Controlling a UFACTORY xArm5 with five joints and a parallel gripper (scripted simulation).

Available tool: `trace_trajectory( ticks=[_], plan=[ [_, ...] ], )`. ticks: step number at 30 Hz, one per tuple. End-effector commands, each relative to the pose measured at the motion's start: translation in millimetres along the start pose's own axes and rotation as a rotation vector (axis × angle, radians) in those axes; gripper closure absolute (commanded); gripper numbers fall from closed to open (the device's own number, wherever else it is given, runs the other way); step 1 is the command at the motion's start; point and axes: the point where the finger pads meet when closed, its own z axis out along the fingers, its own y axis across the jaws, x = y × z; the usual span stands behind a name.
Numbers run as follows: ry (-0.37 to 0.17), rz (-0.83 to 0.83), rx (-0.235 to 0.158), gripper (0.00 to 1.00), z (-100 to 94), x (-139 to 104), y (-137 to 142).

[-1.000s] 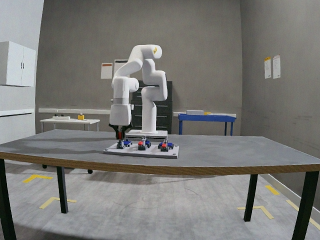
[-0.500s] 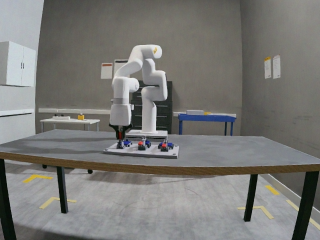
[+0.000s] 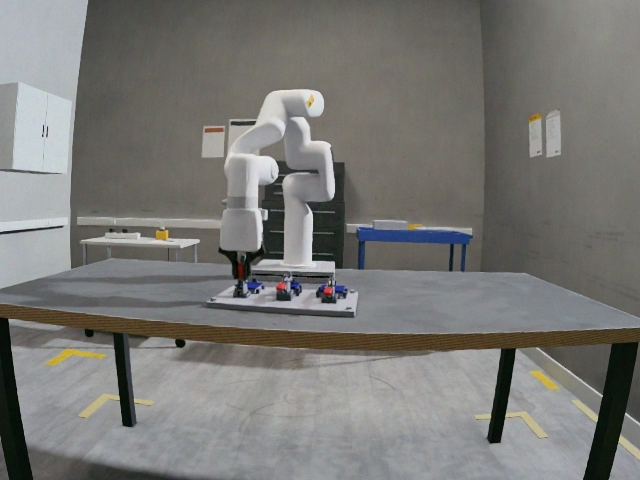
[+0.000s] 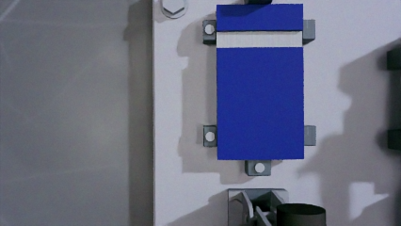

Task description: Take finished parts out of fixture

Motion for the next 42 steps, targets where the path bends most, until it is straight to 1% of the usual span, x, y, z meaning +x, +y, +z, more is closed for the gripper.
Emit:
trace_trajectory(
  ticks=[1,6,7,42],
  plan=[
    [-0.004,0.0,0.001,1.0,-1.7,-1.3,-0.3],
    [-0.005,0.0,0.001,1.0,-1.9,-1.5,-0.2],
    [-0.003,0.0,0.001,0.52,-1.2,-1.1,-0.3],
    [-0.004,0.0,0.001,0.52,-2.0,-1.3,-0.2]
  ],
)
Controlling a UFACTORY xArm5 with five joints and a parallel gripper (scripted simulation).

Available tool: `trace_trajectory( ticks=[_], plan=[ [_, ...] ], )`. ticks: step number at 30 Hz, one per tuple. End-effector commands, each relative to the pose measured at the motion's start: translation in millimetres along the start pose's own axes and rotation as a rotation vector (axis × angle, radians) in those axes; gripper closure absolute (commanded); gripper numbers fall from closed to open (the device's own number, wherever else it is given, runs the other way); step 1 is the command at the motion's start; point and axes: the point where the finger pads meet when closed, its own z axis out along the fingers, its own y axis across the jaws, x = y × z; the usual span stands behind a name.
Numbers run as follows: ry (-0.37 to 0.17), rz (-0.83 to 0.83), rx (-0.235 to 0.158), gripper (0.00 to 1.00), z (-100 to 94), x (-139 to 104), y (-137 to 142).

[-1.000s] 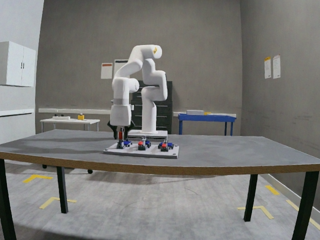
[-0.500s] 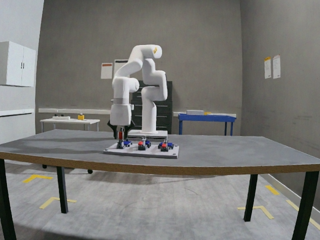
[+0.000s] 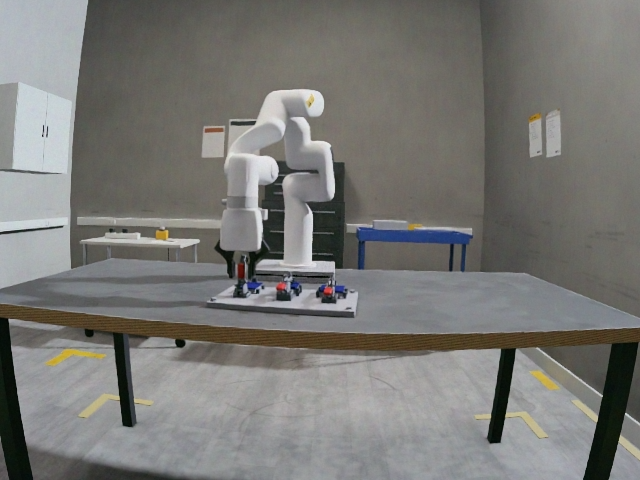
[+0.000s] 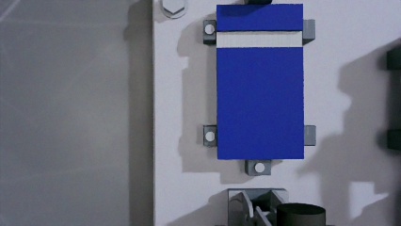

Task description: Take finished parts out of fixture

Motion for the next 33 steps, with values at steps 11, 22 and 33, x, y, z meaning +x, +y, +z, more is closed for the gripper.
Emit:
trace_trajectory(
  ticks=[11,22,33],
  plan=[
    [-0.003,0.0,0.001,0.52,-17.3,-1.2,-0.1],
    [-0.003,0.0,0.001,0.52,-46.9,-1.1,0.0],
    [-0.003,0.0,0.001,0.52,-51.3,-1.1,0.0]
  ],
)
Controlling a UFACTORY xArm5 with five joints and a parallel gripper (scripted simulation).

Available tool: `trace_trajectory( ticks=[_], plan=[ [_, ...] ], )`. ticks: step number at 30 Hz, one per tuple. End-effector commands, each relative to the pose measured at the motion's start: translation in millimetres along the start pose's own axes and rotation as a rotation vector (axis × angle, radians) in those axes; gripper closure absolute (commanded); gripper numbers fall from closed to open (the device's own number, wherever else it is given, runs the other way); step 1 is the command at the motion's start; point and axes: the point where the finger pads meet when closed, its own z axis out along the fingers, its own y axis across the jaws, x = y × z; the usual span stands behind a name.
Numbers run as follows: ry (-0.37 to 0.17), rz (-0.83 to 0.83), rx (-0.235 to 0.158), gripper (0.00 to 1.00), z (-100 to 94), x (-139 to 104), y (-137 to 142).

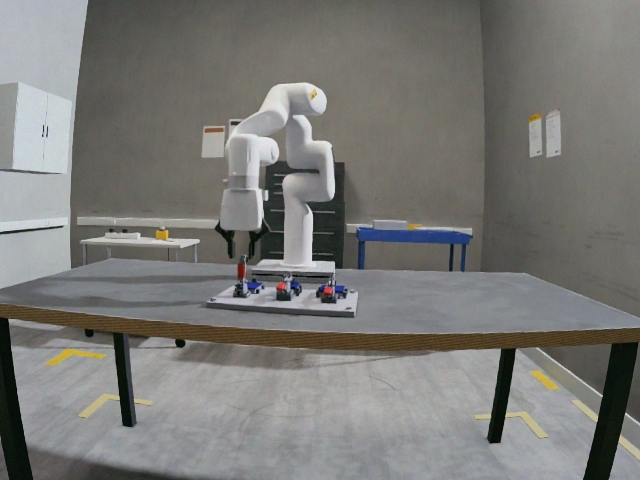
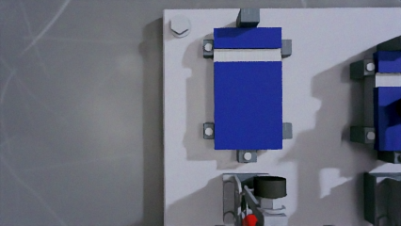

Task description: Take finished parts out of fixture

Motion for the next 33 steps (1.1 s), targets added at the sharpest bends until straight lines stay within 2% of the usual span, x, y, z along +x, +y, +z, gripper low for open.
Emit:
trace_trajectory(
  ticks=[1,10,11,33],
  plan=[
    [-0.004,0.0,0.001,0.52,-2.0,-1.1,-0.2],
    [-0.003,0.0,0.001,0.52,-2.1,-1.1,-0.2],
    [-0.003,0.0,0.001,0.0,-2.1,-1.1,-0.2],
    [-0.003,0.0,0.001,0.0,1.0,-1.1,-0.2]
  ],
)
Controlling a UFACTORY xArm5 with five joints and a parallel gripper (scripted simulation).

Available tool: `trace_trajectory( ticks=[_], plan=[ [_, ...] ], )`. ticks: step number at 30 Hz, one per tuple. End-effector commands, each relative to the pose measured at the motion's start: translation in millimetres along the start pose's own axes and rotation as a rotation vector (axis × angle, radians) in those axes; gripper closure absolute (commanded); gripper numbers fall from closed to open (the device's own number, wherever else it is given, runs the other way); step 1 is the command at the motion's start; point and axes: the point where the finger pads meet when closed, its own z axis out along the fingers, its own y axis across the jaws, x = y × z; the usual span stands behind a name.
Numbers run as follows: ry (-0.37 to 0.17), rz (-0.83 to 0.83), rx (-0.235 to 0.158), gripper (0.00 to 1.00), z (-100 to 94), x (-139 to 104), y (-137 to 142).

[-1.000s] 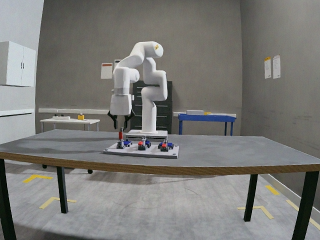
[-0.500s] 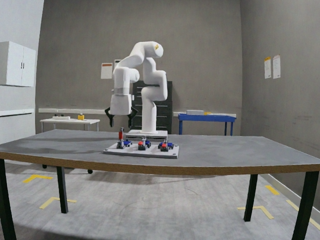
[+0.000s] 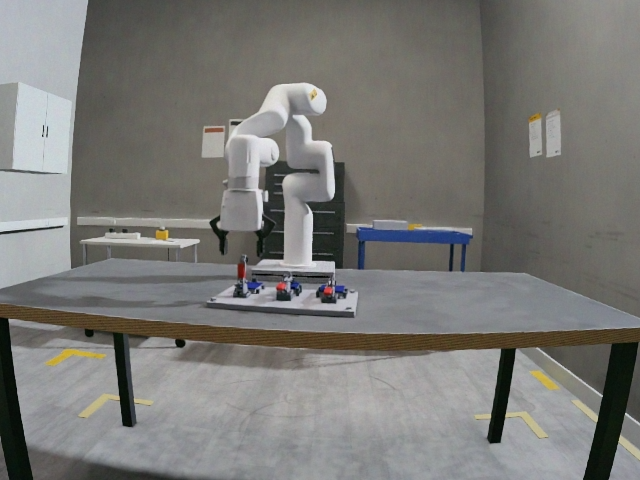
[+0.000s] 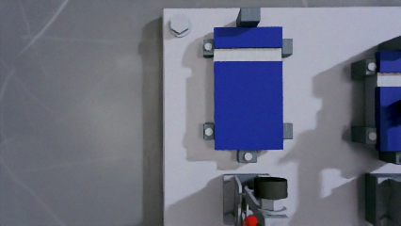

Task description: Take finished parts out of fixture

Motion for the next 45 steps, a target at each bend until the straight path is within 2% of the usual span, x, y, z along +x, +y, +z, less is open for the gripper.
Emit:
trace_trajectory(
  ticks=[1,16,27,39,45],
  plan=[
    [-0.004,0.0,0.001,0.0,-1.0,-1.2,-0.2],
    [-0.004,0.0,0.001,0.0,-0.9,7.0,-0.1],
    [-0.004,0.0,0.001,0.0,-0.9,32.4,0.0],
    [-0.004,0.0,0.001,0.0,-0.7,73.0,0.1],
    [-0.004,0.0,0.001,0.0,-0.7,81.3,0.2]
  ],
)
